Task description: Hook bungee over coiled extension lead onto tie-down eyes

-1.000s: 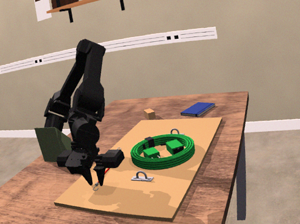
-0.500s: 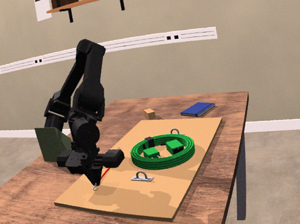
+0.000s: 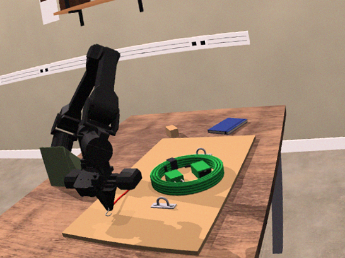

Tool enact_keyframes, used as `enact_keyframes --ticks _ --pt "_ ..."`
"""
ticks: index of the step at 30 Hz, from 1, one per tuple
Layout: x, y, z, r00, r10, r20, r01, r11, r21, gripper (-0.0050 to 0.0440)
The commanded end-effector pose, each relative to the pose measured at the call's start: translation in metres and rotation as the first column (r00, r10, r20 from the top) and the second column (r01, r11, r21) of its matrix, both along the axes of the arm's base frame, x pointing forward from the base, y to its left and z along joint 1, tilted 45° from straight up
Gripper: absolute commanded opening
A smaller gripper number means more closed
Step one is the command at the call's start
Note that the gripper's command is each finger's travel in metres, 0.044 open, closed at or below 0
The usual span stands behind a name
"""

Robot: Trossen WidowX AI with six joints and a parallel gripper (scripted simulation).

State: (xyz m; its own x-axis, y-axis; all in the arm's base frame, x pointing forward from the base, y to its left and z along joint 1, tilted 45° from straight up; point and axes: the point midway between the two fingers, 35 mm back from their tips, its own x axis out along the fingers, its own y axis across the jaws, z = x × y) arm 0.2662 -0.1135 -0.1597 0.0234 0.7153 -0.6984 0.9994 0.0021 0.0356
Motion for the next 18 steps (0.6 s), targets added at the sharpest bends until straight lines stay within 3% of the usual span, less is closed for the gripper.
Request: enact_keyframes --ticks 1,8,11,18 --pt "0.009 -0.025 0.022 0.999 -0.001 0.039 0.002 0.999 -0.035 -0.0003" --pt "0.007 -0.035 0.032 0.999 -0.001 0.039 0.002 0.999 -0.035 -0.0013" --pt "0.006 -0.025 0.029 1.000 -0.016 0.020 0.016 1.000 -0.014 -0.0035" --pt "0.037 -0.017 0.042 0.993 -0.099 0.065 0.102 0.994 -0.041 -0.0050"
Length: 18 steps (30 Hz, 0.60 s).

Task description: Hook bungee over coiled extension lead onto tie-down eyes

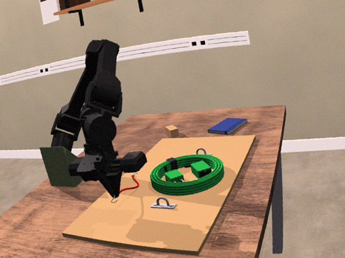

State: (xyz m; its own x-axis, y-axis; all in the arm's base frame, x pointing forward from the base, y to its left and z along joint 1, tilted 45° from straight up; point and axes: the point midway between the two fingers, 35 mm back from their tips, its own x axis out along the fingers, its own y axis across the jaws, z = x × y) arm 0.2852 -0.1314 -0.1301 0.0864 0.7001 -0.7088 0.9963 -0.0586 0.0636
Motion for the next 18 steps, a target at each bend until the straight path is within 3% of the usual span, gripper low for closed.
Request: enact_keyframes --ticks 1,18 --pt "0.022 0.003 0.015 0.998 -0.052 0.040 0.053 0.998 -0.028 -0.0050" --pt "0.068 0.029 0.044 0.975 -0.196 0.106 0.196 0.981 0.015 -0.0050"
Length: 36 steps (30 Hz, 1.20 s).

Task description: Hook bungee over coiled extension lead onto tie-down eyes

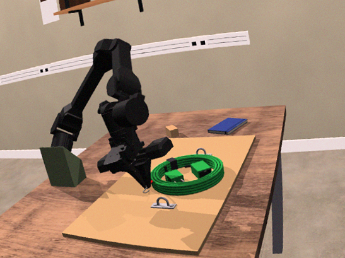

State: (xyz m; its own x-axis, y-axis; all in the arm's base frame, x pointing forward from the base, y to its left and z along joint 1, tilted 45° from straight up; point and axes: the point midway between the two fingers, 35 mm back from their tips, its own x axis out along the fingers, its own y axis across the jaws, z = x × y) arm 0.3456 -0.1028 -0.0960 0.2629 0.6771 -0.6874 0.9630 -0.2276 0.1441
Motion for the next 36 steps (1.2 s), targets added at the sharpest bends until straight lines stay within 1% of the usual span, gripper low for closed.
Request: enact_keyframes --ticks 1,15,36 --pt "0.007 0.000 0.009 1.000 -0.022 0.021 0.022 1.000 -0.007 -0.0050" --pt "0.004 -0.002 0.003 1.000 -0.002 0.015 0.002 1.000 -0.010 -0.0050" --pt "0.005 0.024 -0.019 1.000 -0.018 -0.001 0.018 1.000 -0.008 -0.0050"
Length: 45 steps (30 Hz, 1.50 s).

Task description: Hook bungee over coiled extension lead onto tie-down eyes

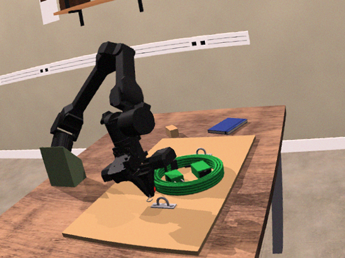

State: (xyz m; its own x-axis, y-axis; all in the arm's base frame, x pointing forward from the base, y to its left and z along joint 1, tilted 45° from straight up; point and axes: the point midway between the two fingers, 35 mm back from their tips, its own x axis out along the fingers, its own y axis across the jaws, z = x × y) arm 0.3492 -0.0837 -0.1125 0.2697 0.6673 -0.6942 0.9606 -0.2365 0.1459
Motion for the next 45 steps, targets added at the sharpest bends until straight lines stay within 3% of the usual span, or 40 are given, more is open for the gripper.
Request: enact_keyframes --ticks 1,45 --pt "0.001 0.006 -0.003 1.000 -0.008 -0.001 0.008 1.000 0.002 -0.0050" --pt "0.012 0.004 0.000 1.000 -0.005 0.012 0.005 1.000 -0.011 -0.0050"
